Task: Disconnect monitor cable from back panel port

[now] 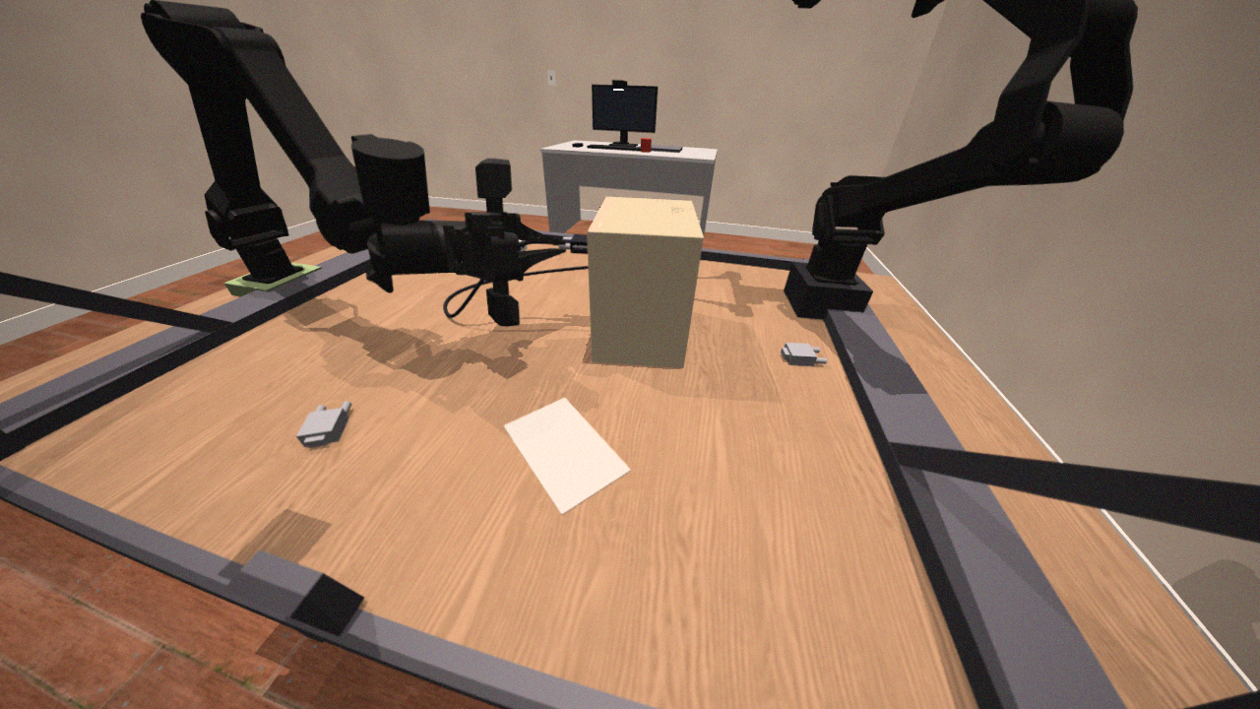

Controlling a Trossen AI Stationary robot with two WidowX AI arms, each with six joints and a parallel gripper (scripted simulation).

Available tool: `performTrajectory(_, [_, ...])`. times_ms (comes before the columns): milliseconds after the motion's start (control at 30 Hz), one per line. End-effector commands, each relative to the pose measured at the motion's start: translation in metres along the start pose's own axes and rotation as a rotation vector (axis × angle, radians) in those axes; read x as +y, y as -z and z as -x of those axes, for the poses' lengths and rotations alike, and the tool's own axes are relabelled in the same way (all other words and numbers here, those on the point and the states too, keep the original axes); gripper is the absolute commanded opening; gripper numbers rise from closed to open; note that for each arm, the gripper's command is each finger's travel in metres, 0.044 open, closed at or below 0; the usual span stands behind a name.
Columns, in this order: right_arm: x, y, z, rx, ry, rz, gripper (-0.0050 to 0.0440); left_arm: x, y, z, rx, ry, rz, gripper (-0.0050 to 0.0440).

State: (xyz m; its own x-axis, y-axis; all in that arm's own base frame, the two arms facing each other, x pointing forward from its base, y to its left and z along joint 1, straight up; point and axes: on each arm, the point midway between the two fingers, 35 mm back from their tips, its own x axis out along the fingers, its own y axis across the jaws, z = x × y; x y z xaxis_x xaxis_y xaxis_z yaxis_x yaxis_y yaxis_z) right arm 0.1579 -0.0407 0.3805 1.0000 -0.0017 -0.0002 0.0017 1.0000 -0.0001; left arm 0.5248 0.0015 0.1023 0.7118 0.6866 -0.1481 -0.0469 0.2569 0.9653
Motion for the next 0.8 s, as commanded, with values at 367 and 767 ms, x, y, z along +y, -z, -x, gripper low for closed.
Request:
performTrajectory(367, [0.0012,-0.0027,0.0003,-0.001,-0.002,0.005,0.044,0.015,-0.0034,0.0009,-0.007,0.073,0.144,0.0])
performTrajectory(767, [0.0012,-0.0027,0.0003,-0.001,-0.002,0.005,0.044,0.0166,-0.0028,0.001,-0.006,0.117,0.206,0.0])
